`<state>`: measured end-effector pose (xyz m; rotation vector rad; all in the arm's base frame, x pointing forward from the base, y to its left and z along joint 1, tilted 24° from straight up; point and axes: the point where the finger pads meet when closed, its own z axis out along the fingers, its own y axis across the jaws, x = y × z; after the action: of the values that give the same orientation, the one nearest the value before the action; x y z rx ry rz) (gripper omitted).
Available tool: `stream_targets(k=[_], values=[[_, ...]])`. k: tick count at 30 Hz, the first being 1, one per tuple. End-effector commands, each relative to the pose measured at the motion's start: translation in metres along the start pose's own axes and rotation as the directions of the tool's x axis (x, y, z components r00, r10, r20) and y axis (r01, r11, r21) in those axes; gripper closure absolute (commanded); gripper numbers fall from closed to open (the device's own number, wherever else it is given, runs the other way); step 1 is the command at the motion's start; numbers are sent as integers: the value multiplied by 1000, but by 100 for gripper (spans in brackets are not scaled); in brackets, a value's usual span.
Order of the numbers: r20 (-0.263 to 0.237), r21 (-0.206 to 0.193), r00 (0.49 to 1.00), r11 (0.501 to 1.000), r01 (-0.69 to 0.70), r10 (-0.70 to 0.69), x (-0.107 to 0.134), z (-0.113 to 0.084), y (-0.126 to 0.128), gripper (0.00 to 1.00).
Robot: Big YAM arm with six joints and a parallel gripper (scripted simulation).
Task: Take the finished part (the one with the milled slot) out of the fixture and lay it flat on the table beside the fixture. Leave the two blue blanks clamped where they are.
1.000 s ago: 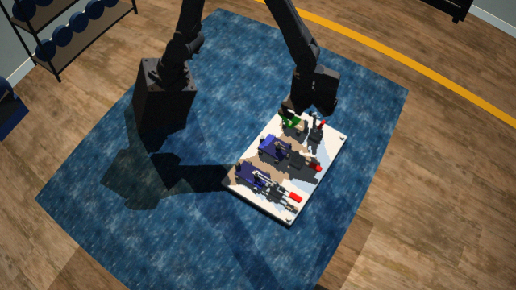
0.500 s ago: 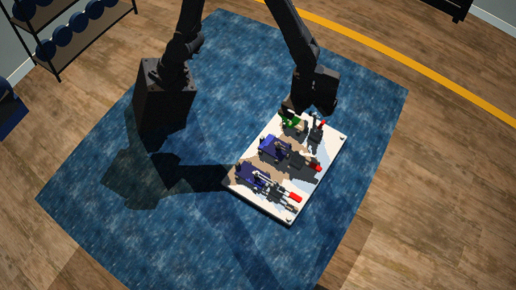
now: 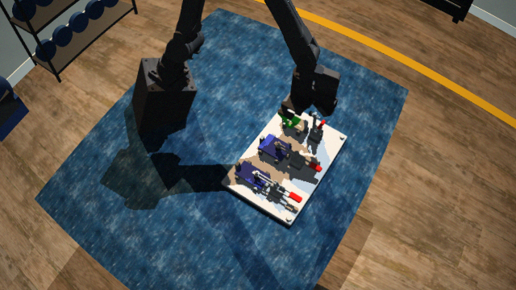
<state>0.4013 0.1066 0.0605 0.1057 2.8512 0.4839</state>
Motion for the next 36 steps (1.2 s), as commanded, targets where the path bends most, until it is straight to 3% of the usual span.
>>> stream_targets(k=[1, 32, 36], values=[[34, -9, 999, 1000, 7, -6, -24, -5, 12, 8], [31, -10, 999, 1000, 7, -7, -19, 33, 11, 8], [46, -11, 999, 1000, 2, -2, -22, 29, 9, 8]])
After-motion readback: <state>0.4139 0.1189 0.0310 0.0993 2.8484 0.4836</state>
